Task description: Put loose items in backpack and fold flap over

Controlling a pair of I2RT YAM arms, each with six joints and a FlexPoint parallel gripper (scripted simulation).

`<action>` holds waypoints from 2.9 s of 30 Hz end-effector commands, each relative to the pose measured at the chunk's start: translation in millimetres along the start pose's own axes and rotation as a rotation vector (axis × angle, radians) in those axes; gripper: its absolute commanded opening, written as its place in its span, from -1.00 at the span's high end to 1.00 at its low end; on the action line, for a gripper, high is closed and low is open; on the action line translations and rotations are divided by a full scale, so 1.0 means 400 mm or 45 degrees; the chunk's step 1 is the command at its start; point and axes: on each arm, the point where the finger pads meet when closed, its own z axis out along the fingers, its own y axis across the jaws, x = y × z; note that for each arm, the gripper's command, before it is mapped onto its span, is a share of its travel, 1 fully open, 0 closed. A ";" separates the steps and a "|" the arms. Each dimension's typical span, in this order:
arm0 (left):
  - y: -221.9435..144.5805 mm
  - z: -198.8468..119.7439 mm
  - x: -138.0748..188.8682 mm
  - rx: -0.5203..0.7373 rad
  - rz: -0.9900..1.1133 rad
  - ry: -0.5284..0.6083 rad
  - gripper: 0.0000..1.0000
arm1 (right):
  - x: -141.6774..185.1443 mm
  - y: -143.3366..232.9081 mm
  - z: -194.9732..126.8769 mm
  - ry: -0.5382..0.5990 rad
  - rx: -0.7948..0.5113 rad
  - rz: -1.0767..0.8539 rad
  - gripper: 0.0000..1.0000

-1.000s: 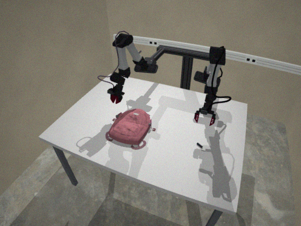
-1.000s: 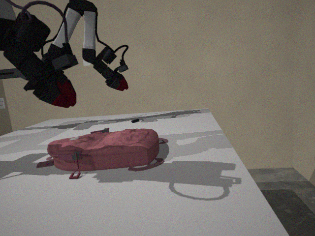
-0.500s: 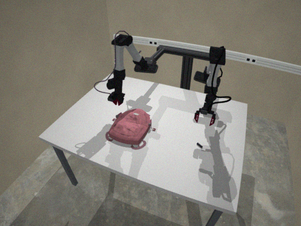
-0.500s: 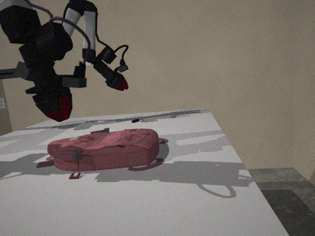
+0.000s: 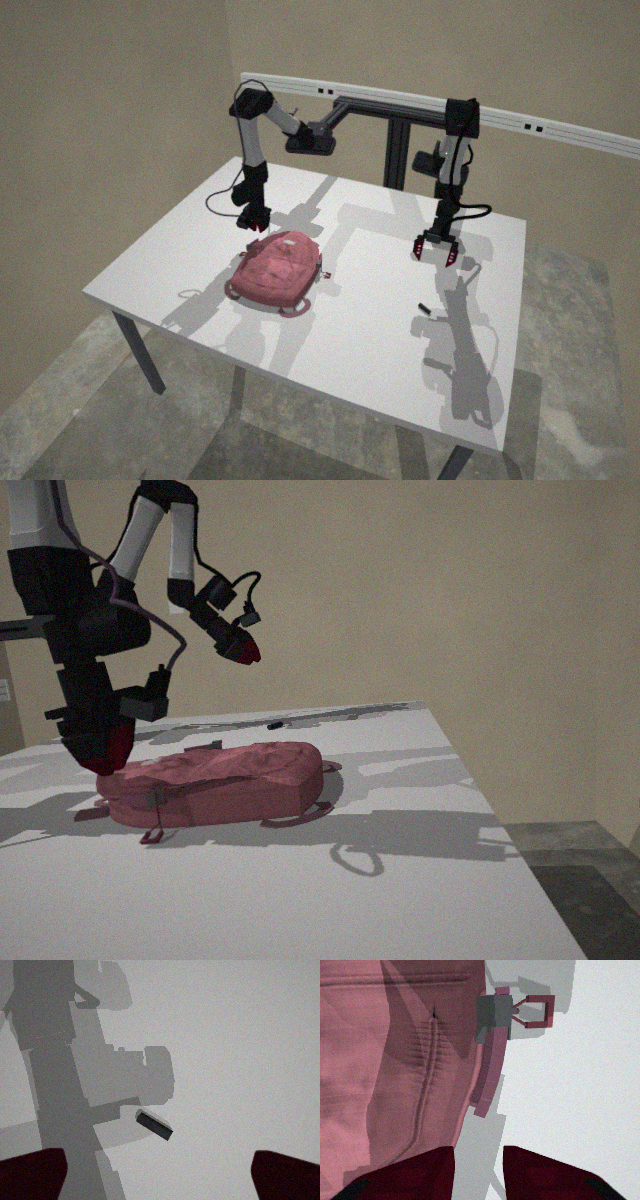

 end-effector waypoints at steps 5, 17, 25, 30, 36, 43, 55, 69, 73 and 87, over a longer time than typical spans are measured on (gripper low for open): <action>-0.002 0.000 -0.017 0.003 0.003 -0.024 -0.80 | -0.035 -0.014 0.061 -0.063 0.015 -0.010 0.48; -0.002 0.000 -0.017 0.003 0.003 -0.024 -0.80 | -0.046 -0.015 0.073 -0.063 0.014 -0.012 0.48; -0.002 0.000 -0.017 0.003 0.003 -0.024 -0.80 | -0.042 -0.017 0.096 -0.062 0.013 -0.010 0.48; -0.002 0.000 -0.017 0.003 0.003 -0.024 -0.80 | -0.039 -0.016 0.113 -0.062 0.012 -0.010 0.48; -0.002 0.000 -0.017 0.003 0.003 -0.024 -0.80 | -0.036 -0.017 0.126 -0.062 0.013 -0.009 0.48; -0.002 0.000 -0.017 0.003 0.003 -0.024 -0.80 | -0.038 -0.018 0.133 -0.062 0.014 -0.009 0.48; -0.002 0.000 -0.017 0.003 0.003 -0.024 -0.80 | -0.040 -0.016 0.134 -0.058 0.012 -0.010 0.48; -0.002 0.000 -0.017 0.003 0.003 -0.024 -0.80 | -0.041 -0.016 0.135 -0.052 0.011 -0.010 0.48; -0.002 0.000 -0.017 0.003 0.003 -0.024 -0.80 | -0.043 -0.016 0.135 -0.053 0.012 -0.010 0.48; -0.002 0.000 -0.017 0.003 0.003 -0.024 -0.80 | -0.056 -0.015 0.120 -0.067 0.013 -0.007 0.64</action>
